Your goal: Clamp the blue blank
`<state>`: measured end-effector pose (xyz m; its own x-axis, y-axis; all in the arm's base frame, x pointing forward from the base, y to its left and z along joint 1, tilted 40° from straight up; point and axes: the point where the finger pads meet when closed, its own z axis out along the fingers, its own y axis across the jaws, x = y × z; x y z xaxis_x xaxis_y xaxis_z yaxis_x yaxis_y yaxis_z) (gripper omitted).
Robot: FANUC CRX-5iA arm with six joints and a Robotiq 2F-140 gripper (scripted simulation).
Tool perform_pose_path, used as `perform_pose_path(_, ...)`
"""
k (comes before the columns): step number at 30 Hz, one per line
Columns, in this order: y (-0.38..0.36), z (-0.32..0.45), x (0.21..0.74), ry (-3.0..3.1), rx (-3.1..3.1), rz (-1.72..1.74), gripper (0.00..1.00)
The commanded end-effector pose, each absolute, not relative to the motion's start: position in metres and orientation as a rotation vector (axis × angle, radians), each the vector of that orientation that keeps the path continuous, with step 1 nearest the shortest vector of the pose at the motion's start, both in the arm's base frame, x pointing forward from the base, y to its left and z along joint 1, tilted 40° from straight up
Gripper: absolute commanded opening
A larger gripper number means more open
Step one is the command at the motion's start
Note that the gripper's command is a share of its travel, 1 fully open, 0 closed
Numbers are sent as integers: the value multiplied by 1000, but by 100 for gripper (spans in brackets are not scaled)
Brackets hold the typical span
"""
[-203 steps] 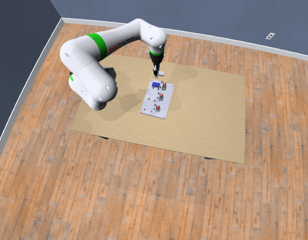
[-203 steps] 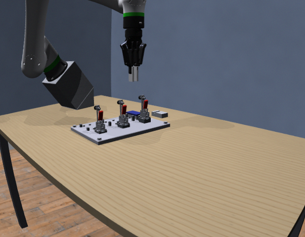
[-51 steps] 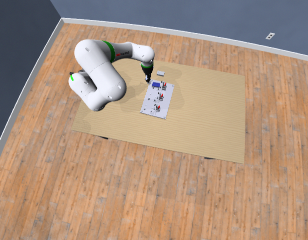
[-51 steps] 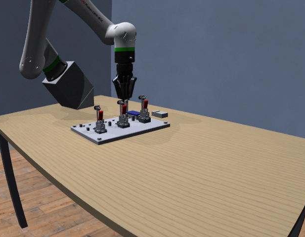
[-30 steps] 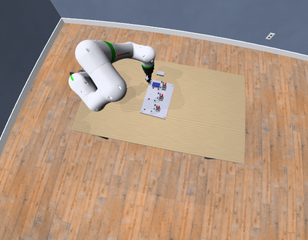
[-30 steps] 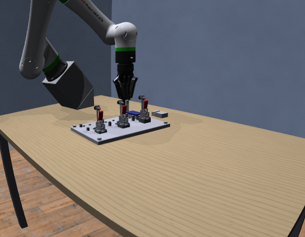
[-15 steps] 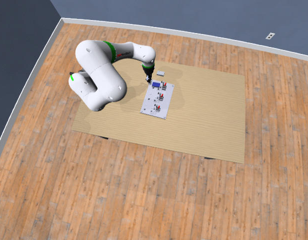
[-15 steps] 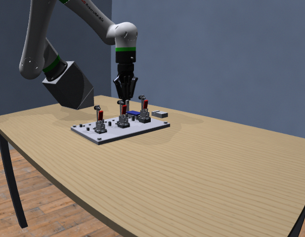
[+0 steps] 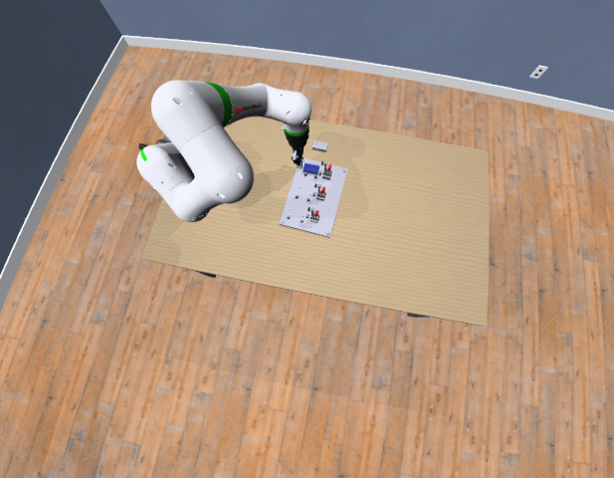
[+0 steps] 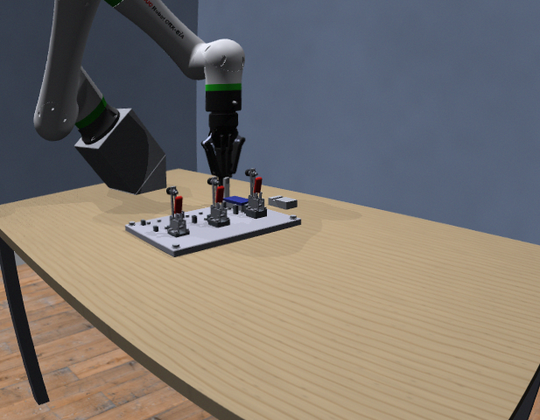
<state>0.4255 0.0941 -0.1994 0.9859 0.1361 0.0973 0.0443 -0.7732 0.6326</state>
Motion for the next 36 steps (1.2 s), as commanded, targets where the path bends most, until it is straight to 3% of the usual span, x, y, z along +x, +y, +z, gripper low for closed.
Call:
perform_pose_path(1,94,-199,426,126,2453,180,0)
perform_pose_path(36,95,-199,433,126,2453,180,0)
